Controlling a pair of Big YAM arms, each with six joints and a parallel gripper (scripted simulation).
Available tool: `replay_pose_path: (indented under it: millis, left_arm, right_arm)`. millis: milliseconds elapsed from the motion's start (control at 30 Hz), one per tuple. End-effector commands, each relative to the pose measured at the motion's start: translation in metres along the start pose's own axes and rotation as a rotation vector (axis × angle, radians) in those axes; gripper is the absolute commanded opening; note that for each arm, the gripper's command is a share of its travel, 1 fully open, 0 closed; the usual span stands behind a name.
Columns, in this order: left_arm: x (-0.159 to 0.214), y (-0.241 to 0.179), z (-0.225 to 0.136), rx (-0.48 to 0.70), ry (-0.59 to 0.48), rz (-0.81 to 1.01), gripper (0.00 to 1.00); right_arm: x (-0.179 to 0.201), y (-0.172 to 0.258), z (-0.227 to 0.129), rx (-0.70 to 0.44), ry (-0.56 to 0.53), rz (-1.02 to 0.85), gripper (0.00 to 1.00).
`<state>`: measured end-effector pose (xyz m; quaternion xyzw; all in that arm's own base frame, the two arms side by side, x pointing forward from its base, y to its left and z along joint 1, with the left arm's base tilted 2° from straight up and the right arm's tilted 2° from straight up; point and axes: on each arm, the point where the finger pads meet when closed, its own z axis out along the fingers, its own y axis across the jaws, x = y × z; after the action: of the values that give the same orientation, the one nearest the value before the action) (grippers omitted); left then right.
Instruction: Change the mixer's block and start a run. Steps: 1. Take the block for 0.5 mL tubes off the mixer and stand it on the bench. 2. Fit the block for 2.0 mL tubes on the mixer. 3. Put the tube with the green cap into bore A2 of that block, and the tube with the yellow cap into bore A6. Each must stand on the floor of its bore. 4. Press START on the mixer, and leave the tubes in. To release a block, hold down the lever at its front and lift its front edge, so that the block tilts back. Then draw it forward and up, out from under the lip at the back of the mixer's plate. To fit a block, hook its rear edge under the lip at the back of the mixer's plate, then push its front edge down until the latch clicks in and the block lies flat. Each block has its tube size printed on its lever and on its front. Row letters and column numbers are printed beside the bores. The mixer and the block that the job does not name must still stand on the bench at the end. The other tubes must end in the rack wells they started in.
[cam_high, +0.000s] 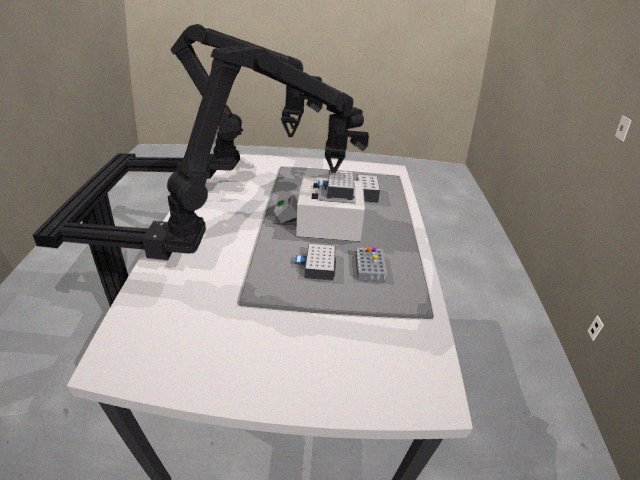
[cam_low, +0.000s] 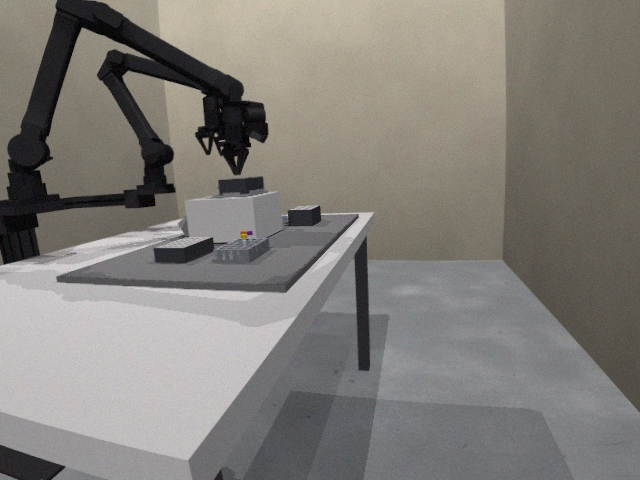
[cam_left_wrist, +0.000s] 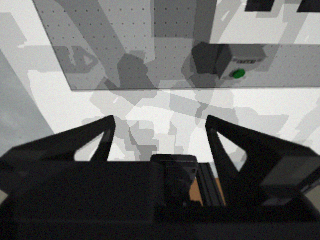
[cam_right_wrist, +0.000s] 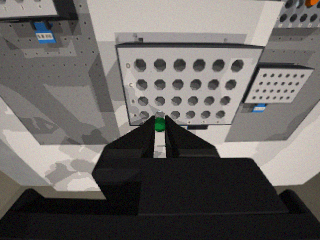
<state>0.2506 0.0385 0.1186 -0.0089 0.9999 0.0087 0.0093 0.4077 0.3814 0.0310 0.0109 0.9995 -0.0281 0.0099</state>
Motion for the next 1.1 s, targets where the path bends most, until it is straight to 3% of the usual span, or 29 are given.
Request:
replay_pose_path:
  millis: [0,867,900,1067]
  left_arm:
    - [-0.002,-0.001,0.000,0.002,0.002,-0.003,1.00]
    - [-0.022,0.001,-0.019,-0.004,-0.053,-0.004,1.00]
    - [-0.022,0.001,-0.020,-0.004,-0.054,-0.004,1.00]
    - [-0.024,0.001,-0.021,-0.004,-0.058,-0.004,1.00]
  right_arm:
    - [-0.005,-0.002,0.019,0.012,0.009,-0.004,0.09]
    - [-0.005,-0.003,0.030,0.014,0.011,-0.003,0.09]
    - [-0.005,-0.003,0.030,0.014,0.011,-0.003,0.36]
    - [-0.005,-0.003,0.030,0.014,0.011,-0.003,0.36]
